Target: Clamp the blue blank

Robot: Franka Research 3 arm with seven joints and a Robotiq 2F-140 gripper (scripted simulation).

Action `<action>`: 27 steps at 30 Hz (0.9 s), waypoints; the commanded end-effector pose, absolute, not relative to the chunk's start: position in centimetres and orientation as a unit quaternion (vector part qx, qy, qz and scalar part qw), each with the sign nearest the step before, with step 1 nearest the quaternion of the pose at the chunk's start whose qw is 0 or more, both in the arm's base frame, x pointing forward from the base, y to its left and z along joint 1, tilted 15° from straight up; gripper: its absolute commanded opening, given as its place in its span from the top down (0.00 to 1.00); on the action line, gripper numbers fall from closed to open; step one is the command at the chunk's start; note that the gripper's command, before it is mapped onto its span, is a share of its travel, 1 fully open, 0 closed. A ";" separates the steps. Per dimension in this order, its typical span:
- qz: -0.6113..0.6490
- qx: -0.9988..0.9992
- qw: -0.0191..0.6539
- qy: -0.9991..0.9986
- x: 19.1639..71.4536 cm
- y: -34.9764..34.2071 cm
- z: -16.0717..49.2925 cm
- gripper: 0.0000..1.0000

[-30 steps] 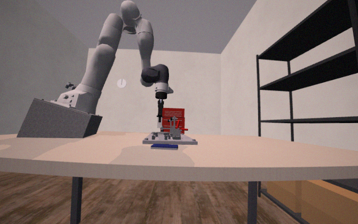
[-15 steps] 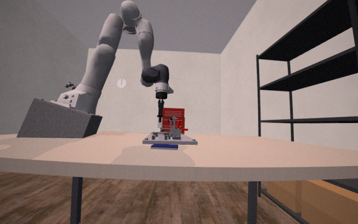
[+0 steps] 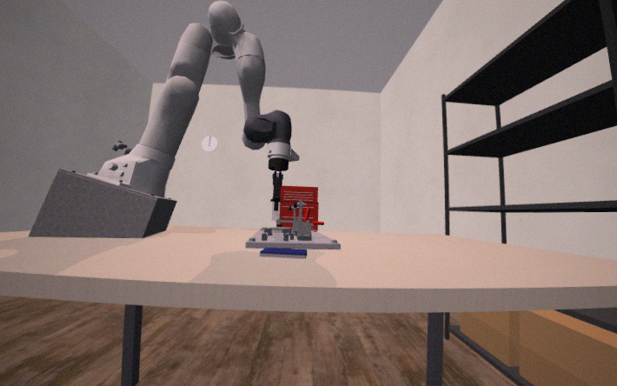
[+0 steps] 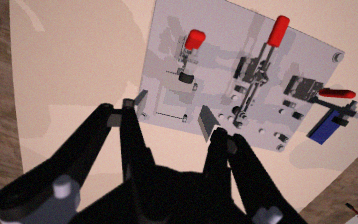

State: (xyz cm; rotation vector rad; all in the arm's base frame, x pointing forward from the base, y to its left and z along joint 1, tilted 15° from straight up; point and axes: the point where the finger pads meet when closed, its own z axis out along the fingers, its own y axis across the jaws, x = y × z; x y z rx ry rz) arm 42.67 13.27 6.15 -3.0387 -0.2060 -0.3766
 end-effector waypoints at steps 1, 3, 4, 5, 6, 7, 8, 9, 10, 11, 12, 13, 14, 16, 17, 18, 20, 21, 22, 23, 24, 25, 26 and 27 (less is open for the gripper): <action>-0.123 -0.989 0.036 -0.069 42.7 13.3 6.2 0.42; -0.123 -0.989 0.036 -0.069 42.7 13.3 6.1 0.42; -0.123 -0.989 0.036 -0.069 42.8 13.3 6.1 0.42; -0.123 -0.989 0.037 -0.069 42.8 13.4 6.0 0.42; -0.123 -0.989 0.037 -0.069 42.8 13.4 5.9 0.42; -0.123 -0.989 0.036 -0.069 42.8 13.4 5.7 0.42; -0.123 -0.989 0.037 -0.069 42.9 13.4 5.6 0.42; -0.123 -0.989 0.036 -0.069 42.9 13.4 5.4 0.42; -0.123 -0.989 0.037 -0.069 42.9 13.4 5.2 0.42; -0.123 -0.989 0.037 -0.069 43.0 13.4 5.0 0.42; -0.123 -0.989 0.036 -0.069 43.0 13.5 4.8 0.42; -0.123 -0.989 0.037 -0.069 43.1 13.5 4.6 0.42; -0.123 -0.989 0.036 -0.069 43.1 13.5 4.4 0.42; -0.123 -0.989 0.037 -0.069 43.2 13.5 4.1 0.42; -0.123 -0.989 0.037 -0.069 43.2 13.5 4.1 0.42; -0.123 -0.989 0.037 -0.069 43.2 13.5 4.1 0.42; -0.123 -0.989 0.036 -0.069 43.2 13.6 3.9 0.42; -0.123 -0.989 0.037 -0.069 43.2 13.6 3.8 0.42; -0.123 -0.989 0.037 -0.069 43.3 13.6 3.7 0.42; -0.123 -0.989 0.037 -0.069 43.3 13.6 3.6 0.42; -0.123 -0.989 0.036 -0.069 43.3 13.6 3.6 0.42; -0.123 -0.989 0.036 -0.069 43.3 13.6 3.5 0.42; -0.123 -0.989 0.036 -0.069 43.3 13.6 3.5 0.42; -0.123 -0.989 0.036 -0.069 43.3 13.6 3.5 0.42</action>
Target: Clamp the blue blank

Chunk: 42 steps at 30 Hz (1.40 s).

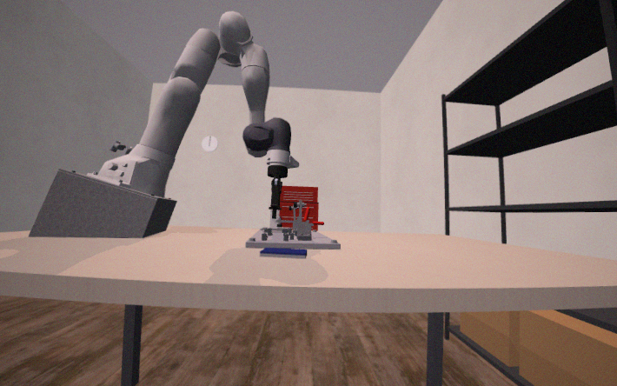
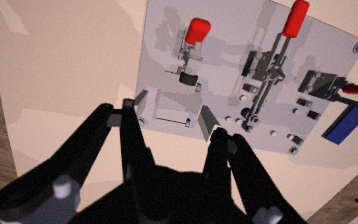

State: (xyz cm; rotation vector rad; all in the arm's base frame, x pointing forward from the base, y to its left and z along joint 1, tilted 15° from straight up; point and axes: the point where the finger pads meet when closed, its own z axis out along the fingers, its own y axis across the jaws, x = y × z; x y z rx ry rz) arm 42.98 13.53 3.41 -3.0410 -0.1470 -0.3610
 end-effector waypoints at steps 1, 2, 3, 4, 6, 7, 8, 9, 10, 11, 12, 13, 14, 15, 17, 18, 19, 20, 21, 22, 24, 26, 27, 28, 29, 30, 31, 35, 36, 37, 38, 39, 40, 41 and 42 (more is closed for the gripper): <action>-0.123 -0.989 0.036 -0.069 43.3 13.6 3.5 0.42; -0.123 -0.989 0.036 -0.069 43.3 13.6 3.5 0.42; -0.123 -0.989 0.036 -0.069 43.3 13.6 3.5 0.42; -0.123 -0.989 0.036 -0.069 43.3 13.6 3.5 0.42; -0.123 -0.989 0.036 -0.069 43.3 13.6 3.5 0.42; -0.123 -0.989 0.036 -0.069 43.3 13.6 3.5 0.42; -0.123 -0.989 0.036 -0.069 43.3 13.6 3.5 0.42; -0.123 -0.989 0.036 -0.069 43.3 13.6 3.5 0.42; -0.123 -0.989 0.036 -0.069 43.3 13.6 3.5 0.42; -0.123 -0.989 0.036 -0.069 43.3 13.6 3.5 0.42; -0.123 -0.989 0.036 -0.069 43.3 13.6 3.5 0.42; -0.123 -0.989 0.036 -0.069 43.3 13.6 3.5 0.42; -0.123 -0.989 0.036 -0.069 43.3 13.6 3.5 0.42; -0.123 -0.989 0.036 -0.069 43.3 13.6 3.5 0.42; -0.123 -0.989 0.036 -0.069 43.3 13.6 3.5 0.42; -0.123 -0.989 0.036 -0.069 43.3 13.6 3.5 0.42; -0.123 -0.989 0.036 -0.069 43.3 13.6 3.5 1.00; -0.123 -0.989 0.036 -0.069 43.3 13.6 3.5 1.00; -0.123 -0.989 0.036 -0.069 43.3 13.6 3.5 1.00; -0.123 -0.989 0.036 -0.069 43.3 13.6 3.5 1.00; -0.123 -0.989 0.036 -0.069 43.3 13.6 3.5 1.00; -0.123 -0.989 0.036 -0.069 43.3 13.6 3.5 1.00; -0.123 -0.989 0.036 -0.069 43.3 13.6 3.5 1.00; -0.123 -0.989 0.036 -0.069 43.3 13.6 3.5 1.00; -0.123 -0.989 0.036 -0.069 43.3 13.6 3.5 1.00; -0.123 -0.989 0.036 -0.069 43.3 13.6 3.5 1.00; -0.123 -0.989 0.036 -0.069 43.3 13.6 3.5 1.00; -0.123 -0.989 0.036 -0.069 43.3 13.6 3.5 1.00; -0.123 -0.989 0.036 -0.069 43.3 13.6 3.5 1.00; -0.123 -0.989 0.036 -0.069 43.3 13.6 3.5 1.00; -0.123 -0.989 0.036 -0.069 43.3 13.6 3.5 1.00; -0.123 -0.989 0.036 -0.069 43.3 13.6 3.5 1.00; -0.123 -0.989 0.036 -0.069 43.3 13.6 3.5 1.00; -0.123 -0.989 0.036 -0.069 43.3 13.6 3.5 1.00; -0.123 -0.989 0.036 -0.069 43.3 13.6 3.5 1.00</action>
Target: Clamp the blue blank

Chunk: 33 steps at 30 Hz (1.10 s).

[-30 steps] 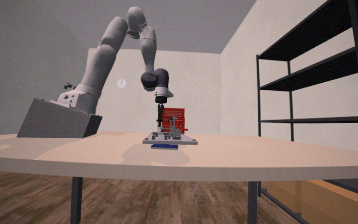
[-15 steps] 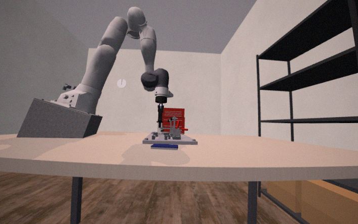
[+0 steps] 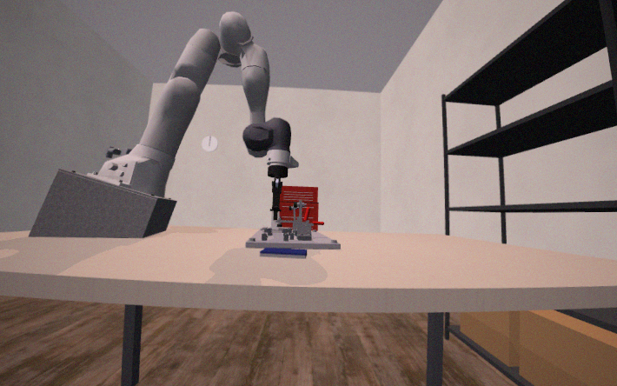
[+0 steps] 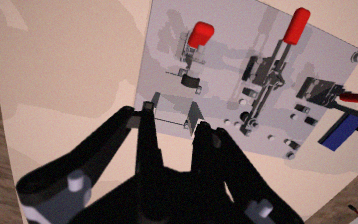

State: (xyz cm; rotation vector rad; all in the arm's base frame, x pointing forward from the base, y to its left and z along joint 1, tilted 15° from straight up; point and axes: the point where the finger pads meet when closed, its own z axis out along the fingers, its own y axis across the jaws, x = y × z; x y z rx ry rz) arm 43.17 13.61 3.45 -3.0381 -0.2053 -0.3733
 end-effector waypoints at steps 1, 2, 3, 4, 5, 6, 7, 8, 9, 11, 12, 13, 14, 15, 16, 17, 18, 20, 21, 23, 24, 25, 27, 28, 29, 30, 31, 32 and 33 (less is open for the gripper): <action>-0.123 -0.989 0.036 -0.069 43.3 13.6 3.5 1.00; -0.123 -0.989 0.036 -0.069 43.3 13.6 3.5 1.00; -0.123 -0.989 0.036 -0.069 43.3 13.6 3.5 1.00; -0.123 -0.989 0.036 -0.069 43.3 13.6 3.5 1.00; -0.123 -0.989 0.036 -0.069 43.3 13.6 3.5 1.00; -0.123 -0.989 0.036 -0.069 43.3 13.6 3.5 1.00; -0.123 -0.989 0.036 -0.069 43.3 13.6 3.5 1.00; -0.123 -0.989 0.036 -0.069 43.3 13.6 3.5 1.00; -0.123 -0.989 0.036 -0.069 43.3 13.6 3.5 1.00; -0.123 -0.989 0.036 -0.069 43.3 13.6 3.5 1.00; -0.123 -0.989 0.036 -0.069 43.3 13.6 3.5 1.00; -0.123 -0.989 0.036 -0.069 43.3 13.6 3.5 1.00; -0.123 -0.989 0.036 -0.069 43.3 13.6 3.5 1.00; -0.123 -0.989 0.036 -0.069 43.3 13.6 3.5 1.00; -0.123 -0.989 0.036 -0.069 43.3 13.6 3.5 1.00; -0.123 -0.989 0.036 -0.069 43.3 13.6 3.5 1.00; -0.123 -0.989 0.036 -0.069 43.3 13.6 3.5 1.00; -0.123 -0.989 0.036 -0.069 43.3 13.6 3.5 1.00; -0.123 -0.989 0.036 -0.069 43.3 13.6 3.5 1.00; -0.123 -0.989 0.036 -0.069 43.3 13.6 3.5 1.00; -0.123 -0.989 0.036 -0.069 43.3 13.6 3.5 1.00; -0.123 -0.989 0.036 -0.069 43.3 13.6 3.6 1.00; -0.123 -0.989 0.036 -0.069 43.3 13.6 3.7 1.00; -0.123 -0.989 0.036 -0.069 43.2 13.6 3.8 1.00; -0.123 -0.989 0.036 -0.069 43.2 13.6 3.9 1.00; -0.123 -0.989 0.036 -0.069 43.2 13.5 4.0 1.00; -0.123 -0.989 0.037 -0.069 43.2 13.5 4.1 1.00; -0.123 -0.989 0.037 -0.069 43.1 13.5 4.2 1.00; -0.123 -0.989 0.037 -0.069 43.1 13.5 4.2 1.00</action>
